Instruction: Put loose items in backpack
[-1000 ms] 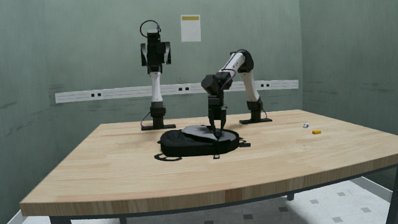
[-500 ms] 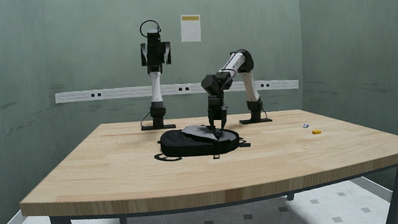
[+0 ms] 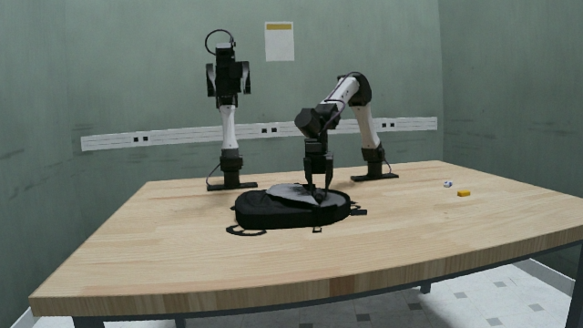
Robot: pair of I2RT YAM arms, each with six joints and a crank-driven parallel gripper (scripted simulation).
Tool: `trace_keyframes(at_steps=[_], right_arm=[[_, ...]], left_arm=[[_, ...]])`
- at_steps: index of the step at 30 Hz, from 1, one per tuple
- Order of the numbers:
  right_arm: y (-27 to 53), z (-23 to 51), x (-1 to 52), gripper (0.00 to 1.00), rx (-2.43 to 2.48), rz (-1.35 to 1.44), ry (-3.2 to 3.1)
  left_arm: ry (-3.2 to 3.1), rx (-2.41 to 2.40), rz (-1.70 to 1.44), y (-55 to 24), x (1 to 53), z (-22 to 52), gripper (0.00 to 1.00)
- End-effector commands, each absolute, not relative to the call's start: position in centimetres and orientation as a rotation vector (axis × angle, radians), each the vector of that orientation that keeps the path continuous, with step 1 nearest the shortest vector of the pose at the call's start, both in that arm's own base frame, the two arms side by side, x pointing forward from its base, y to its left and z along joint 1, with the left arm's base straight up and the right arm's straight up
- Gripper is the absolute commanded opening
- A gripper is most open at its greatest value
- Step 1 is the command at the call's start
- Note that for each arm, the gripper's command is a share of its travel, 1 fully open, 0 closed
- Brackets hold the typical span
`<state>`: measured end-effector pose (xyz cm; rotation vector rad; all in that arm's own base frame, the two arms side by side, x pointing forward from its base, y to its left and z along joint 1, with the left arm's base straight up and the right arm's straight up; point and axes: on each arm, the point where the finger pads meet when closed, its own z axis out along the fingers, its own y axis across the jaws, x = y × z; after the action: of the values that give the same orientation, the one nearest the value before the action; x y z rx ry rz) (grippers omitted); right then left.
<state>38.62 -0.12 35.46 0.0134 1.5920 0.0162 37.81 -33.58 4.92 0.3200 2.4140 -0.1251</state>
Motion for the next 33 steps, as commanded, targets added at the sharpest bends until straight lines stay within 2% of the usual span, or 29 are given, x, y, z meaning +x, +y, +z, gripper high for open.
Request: trace_keyframes(at_steps=[1,26,33], right_arm=[[-0.1,36.0,38.5,0.9,0.011,0.016,1.578],[-0.1,36.0,38.5,0.9,0.011,0.016,1.578],[-0.1,36.0,38.5,0.9,0.011,0.016,1.578]], left_arm=[[2.355,0.29,-0.18,-34.1,38.6,9.3,0.39],[2.355,0.29,-0.18,-34.0,38.6,10.5,0.39],[2.381,0.304,-0.158,-34.1,38.6,8.9,0.39]])
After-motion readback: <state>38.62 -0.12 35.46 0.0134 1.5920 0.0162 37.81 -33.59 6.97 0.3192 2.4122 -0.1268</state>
